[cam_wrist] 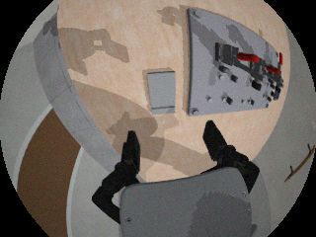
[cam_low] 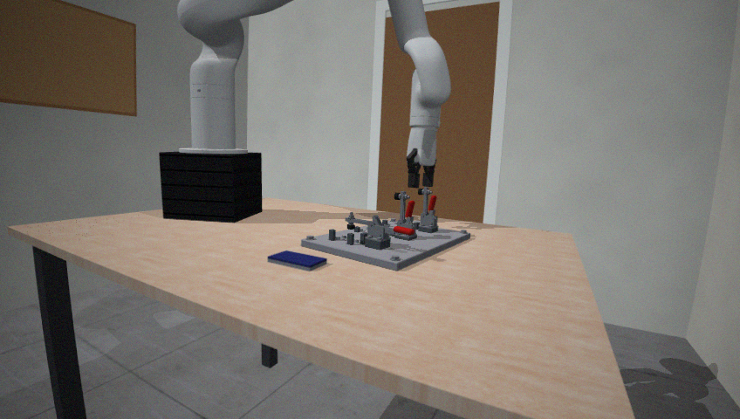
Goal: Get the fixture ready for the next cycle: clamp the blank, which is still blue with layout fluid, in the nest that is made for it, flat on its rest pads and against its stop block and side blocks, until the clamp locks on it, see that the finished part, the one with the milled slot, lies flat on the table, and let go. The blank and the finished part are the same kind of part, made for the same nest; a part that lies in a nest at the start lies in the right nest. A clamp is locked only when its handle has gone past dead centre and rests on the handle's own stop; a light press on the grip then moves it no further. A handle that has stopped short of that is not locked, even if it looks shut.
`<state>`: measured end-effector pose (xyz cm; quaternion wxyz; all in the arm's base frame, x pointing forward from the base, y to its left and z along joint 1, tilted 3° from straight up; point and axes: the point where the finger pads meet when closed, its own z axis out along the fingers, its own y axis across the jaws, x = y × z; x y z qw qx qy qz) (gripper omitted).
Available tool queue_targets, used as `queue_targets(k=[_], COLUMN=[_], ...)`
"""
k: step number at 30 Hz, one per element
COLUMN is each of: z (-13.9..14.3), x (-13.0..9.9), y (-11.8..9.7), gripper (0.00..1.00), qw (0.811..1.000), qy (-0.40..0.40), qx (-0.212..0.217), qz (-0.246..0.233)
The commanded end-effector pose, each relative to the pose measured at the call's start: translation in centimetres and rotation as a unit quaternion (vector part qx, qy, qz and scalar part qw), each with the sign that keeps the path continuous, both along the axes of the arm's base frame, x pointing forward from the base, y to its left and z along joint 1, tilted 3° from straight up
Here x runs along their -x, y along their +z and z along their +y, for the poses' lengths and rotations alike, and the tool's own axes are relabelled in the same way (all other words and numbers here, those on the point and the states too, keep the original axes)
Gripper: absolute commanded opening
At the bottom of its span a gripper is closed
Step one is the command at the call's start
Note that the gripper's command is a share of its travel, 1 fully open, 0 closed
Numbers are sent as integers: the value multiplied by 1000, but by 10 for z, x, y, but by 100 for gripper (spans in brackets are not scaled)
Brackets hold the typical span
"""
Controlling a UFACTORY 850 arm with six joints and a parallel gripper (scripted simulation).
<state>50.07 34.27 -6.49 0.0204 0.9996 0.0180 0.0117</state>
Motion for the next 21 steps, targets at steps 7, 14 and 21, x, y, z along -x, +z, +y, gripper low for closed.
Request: queue_targets(k=[7,14,21], z=[2,3,4], x=[0,1,1], y=[24,61,90], gripper=[99,99,99], qw=[1000,1000,1000], qy=[0,0,0], qx=[-1,-1,-1], qz=[-1,-1,-1])
